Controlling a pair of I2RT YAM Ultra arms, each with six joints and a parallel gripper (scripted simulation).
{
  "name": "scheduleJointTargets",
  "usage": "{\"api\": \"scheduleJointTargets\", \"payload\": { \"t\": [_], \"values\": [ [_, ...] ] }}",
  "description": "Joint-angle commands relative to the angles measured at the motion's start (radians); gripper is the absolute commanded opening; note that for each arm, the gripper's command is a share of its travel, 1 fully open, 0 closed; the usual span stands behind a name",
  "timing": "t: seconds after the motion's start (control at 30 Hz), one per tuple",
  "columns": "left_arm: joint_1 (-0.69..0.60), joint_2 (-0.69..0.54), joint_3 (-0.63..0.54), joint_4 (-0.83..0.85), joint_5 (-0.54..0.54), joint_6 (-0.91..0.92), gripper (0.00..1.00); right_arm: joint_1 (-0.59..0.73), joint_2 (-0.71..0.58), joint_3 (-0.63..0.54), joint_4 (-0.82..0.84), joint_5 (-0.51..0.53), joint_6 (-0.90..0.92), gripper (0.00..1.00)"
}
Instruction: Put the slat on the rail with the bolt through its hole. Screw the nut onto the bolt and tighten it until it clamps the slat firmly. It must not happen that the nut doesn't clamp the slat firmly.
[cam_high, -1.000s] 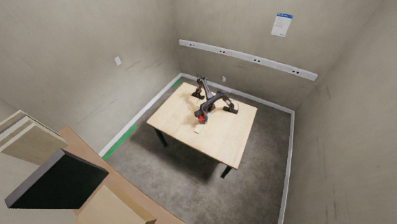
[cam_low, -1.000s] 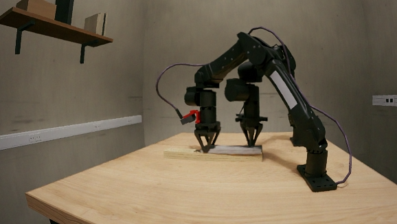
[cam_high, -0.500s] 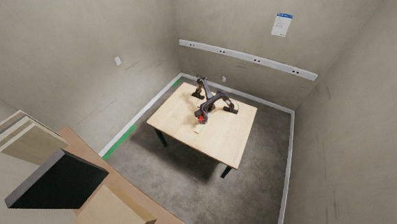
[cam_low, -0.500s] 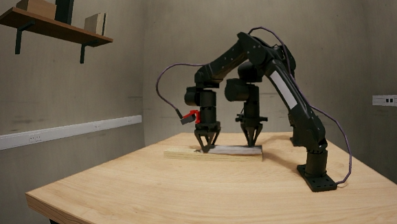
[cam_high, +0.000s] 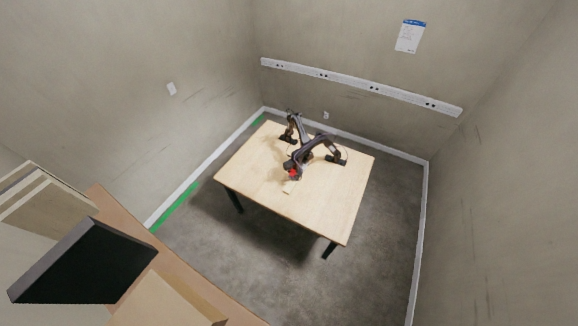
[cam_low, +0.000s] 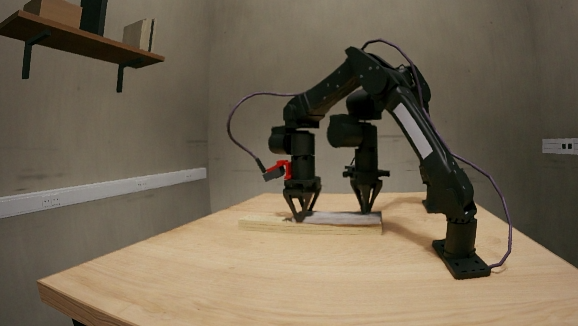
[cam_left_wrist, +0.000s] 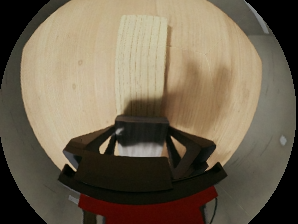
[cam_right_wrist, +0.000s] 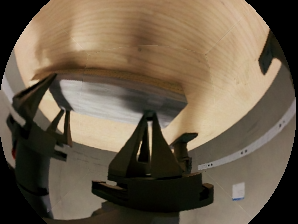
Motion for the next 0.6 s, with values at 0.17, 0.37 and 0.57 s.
{"api": "scheduleJointTargets", "payload": {
  "t": [0.17,0.37,0.57],
  "values": [
    [0.000,-0.008,0.005,0.001,0.000,0.000,0.72,0.000,-0.007,0.005,0.000,0.000,0.000,0.34],
    [0.000,-0.008,0.005,0.001,0.000,0.000,0.72,0.000,-0.007,0.005,0.000,0.000,0.000,0.34],
    [0.000,-0.008,0.005,0.001,0.000,0.000,0.72,0.001,-0.007,0.006,-0.001,0.002,-0.118,0.34]
  ]
}}
